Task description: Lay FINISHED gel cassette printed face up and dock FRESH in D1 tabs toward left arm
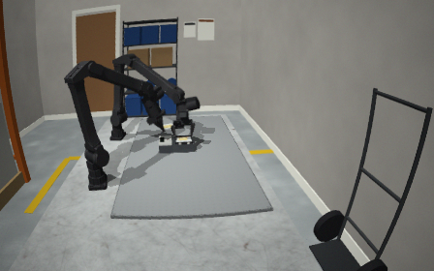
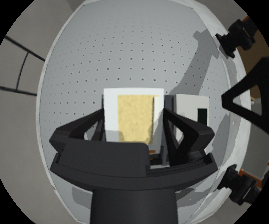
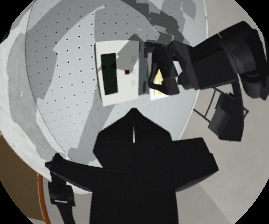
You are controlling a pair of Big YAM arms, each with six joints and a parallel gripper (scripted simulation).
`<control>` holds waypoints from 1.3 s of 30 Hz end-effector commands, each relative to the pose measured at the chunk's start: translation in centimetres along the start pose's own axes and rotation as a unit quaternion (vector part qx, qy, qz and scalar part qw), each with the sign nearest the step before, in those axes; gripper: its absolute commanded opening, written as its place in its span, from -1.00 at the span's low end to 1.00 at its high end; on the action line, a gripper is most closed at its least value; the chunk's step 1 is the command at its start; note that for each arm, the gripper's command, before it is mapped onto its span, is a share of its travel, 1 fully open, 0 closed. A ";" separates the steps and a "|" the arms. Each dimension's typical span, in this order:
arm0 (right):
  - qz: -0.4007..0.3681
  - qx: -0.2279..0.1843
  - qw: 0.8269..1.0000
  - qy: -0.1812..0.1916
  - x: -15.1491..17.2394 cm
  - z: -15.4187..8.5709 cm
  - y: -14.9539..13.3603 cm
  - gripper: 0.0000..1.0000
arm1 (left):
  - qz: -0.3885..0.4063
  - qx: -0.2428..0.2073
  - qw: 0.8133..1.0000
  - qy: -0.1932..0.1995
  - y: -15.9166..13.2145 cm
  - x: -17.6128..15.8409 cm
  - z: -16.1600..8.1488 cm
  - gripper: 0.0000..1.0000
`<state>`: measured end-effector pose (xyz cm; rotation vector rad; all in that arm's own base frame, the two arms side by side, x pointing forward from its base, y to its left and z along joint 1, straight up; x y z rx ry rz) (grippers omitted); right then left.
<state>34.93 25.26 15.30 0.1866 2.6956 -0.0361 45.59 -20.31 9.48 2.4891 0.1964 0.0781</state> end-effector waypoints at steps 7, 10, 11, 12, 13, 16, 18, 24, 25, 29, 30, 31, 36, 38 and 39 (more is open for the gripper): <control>0.007 0.000 1.000 -0.002 0.1 1.6 0.1 -1.00 | 0.002 -0.001 1.000 0.002 0.5 0.3 -0.5 -1.00; 0.007 0.000 1.000 -0.002 0.2 1.9 0.1 -1.00 | 0.002 -0.001 1.000 0.002 0.5 0.3 -0.5 -1.00; 0.007 0.000 1.000 -0.002 0.3 2.1 0.1 -1.00 | 0.002 -0.001 1.000 0.002 0.5 0.3 -0.5 -1.00; 0.007 0.000 1.000 -0.002 0.4 2.2 0.1 -1.00 | 0.002 -0.001 1.000 0.002 0.5 0.3 -0.5 -1.00; 0.007 0.000 1.000 -0.002 0.4 2.3 0.1 -1.00 | 0.002 -0.001 1.000 0.002 0.5 0.3 -0.5 -1.00; 0.007 0.000 1.000 -0.002 0.6 2.7 0.1 -1.00 | 0.002 -0.001 1.000 0.002 0.5 0.3 -0.5 -1.00; 0.007 0.000 1.000 -0.002 0.7 2.9 0.1 -1.00 | 0.002 -0.001 1.000 0.002 0.5 0.3 -0.5 -1.00; 0.007 0.000 1.000 -0.002 0.9 3.4 0.1 -1.00 | 0.002 -0.001 1.000 0.002 0.5 0.3 -0.5 -1.00; 0.007 0.000 1.000 -0.002 0.9 3.5 0.1 -1.00 | 0.002 -0.001 1.000 0.002 0.5 0.3 -0.5 -1.00; 0.007 0.000 1.000 -0.002 1.2 4.0 0.1 -1.00 | 0.002 -0.001 1.000 0.002 0.5 0.3 -0.5 -1.00; 0.007 0.000 1.000 -0.002 1.2 4.1 0.1 -1.00 | 0.002 -0.001 1.000 0.002 0.5 0.3 -0.5 -1.00; 0.007 0.000 1.000 -0.002 1.3 4.3 0.0 -1.00 | 0.002 -0.001 1.000 0.002 0.5 0.3 -0.5 -1.00; 0.007 0.000 1.000 -0.002 1.5 4.7 0.0 -1.00 | 0.002 -0.001 1.000 0.002 0.5 0.3 -0.5 -1.00; 0.007 0.000 1.000 -0.002 1.5 4.9 0.0 -1.00 | 0.002 -0.001 1.000 0.002 0.5 0.3 -0.5 -1.00; 0.007 0.000 1.000 -0.002 1.6 5.0 0.0 -1.00 | 0.002 -0.001 1.000 0.002 0.5 0.3 -0.5 -1.00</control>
Point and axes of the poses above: on each arm, the point where the finger pads meet when closed, its own z axis out along the fingers, its own x axis across the jaws, y = z × x, the point moved 2 cm from there along -z, back along the fingers
